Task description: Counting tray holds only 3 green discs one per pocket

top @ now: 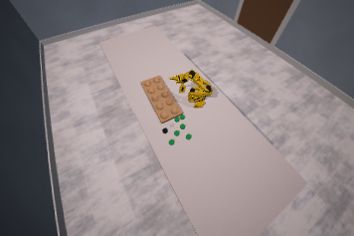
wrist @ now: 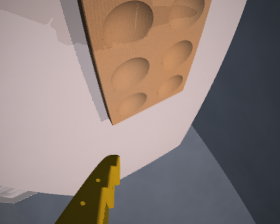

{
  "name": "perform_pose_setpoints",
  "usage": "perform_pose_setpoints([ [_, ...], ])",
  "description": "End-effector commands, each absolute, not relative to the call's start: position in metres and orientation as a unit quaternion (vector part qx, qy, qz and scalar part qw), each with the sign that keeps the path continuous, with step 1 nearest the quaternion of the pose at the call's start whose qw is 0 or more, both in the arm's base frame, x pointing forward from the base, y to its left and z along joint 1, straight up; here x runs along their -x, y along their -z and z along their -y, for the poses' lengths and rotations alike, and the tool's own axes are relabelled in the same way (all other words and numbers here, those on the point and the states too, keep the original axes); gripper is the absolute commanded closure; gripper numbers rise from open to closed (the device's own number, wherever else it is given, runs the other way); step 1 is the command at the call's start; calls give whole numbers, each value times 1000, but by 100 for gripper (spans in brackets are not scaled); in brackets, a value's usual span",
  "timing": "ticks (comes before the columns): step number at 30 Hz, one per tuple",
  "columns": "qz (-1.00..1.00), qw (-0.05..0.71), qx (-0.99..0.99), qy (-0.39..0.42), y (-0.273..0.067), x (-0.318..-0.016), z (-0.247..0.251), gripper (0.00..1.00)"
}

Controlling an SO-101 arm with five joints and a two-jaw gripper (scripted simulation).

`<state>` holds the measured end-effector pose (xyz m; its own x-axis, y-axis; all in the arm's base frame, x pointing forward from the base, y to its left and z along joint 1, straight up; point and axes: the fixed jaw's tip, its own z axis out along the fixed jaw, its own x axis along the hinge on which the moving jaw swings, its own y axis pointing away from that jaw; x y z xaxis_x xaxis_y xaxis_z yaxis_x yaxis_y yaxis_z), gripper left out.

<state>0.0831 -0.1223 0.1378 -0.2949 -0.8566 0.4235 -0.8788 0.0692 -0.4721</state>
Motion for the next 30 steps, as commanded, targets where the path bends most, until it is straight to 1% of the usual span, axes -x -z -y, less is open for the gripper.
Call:
perform_pose_setpoints([
  [1,667,37,-659,-346,-136,-84,115,0],
  [8,557,69,-757,-334,-121,-84,105,0],
  [12,532,76,-776,-330,-118,-84,102,0],
  [21,533,74,-779,-320,-105,-85,95,0],
  [30,534,74,-780,-319,-100,-86,92,0],
])
